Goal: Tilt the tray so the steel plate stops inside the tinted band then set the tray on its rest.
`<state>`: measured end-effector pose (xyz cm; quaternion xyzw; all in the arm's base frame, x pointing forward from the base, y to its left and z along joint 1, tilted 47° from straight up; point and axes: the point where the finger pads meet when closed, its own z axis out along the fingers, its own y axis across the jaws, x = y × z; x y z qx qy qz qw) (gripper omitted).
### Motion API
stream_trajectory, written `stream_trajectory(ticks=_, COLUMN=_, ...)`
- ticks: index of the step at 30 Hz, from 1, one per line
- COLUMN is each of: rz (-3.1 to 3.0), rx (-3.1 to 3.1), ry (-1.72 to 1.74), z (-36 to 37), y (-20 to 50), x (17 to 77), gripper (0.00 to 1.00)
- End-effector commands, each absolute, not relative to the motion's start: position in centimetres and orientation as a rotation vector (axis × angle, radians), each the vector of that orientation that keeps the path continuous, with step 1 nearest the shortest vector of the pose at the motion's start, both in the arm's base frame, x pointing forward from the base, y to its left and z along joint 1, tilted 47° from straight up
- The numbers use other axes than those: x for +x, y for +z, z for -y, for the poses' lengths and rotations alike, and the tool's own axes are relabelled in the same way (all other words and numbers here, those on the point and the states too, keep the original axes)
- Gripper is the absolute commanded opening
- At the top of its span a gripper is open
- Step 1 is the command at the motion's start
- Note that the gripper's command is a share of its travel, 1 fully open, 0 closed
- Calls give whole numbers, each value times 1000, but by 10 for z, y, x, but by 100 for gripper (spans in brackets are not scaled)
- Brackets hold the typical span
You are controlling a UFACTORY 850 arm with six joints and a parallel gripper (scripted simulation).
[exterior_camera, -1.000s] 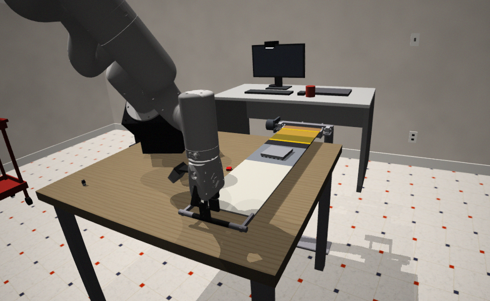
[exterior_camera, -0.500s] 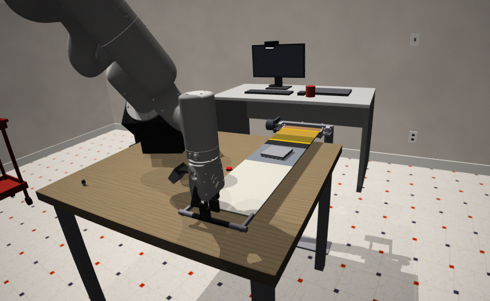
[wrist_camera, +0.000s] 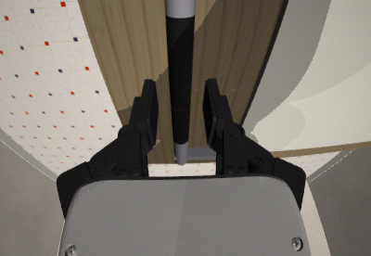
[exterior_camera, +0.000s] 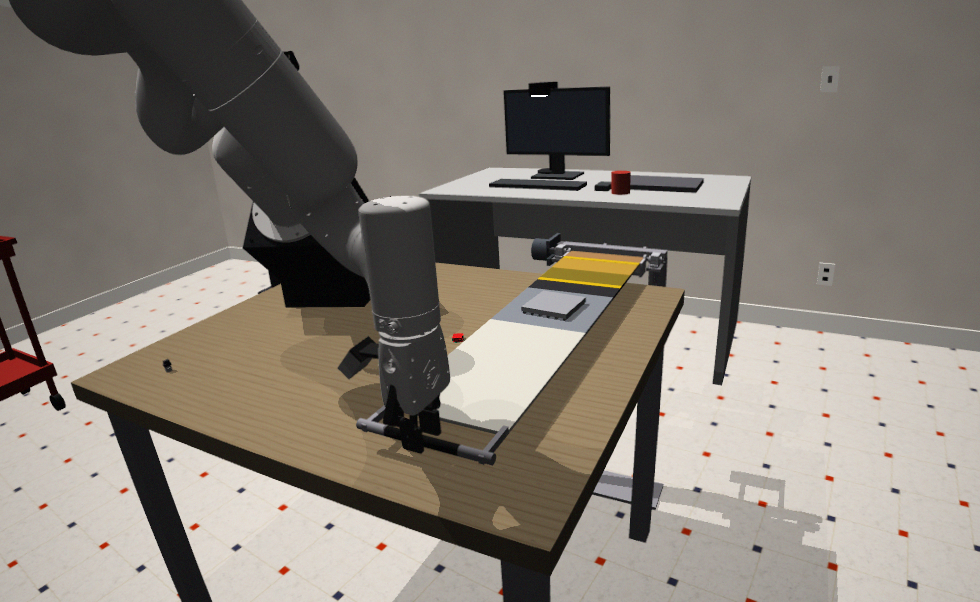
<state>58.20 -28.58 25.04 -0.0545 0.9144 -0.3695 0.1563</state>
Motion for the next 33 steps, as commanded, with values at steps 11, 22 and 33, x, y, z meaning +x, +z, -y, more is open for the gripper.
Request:
stream_trajectory(ticks=11, rz=-2616, rx=-156, ry=-1058, z=299, y=238, x=589, gripper=40)
stream_trajectory(ticks=22, rz=-2616, rx=-156, ry=-1058, z=304, y=233, x=591, gripper=40)
stream_trajectory(ticks=33, rz=-2616, rx=-156, ry=-1058, z=304, y=233, x=591, gripper=40)
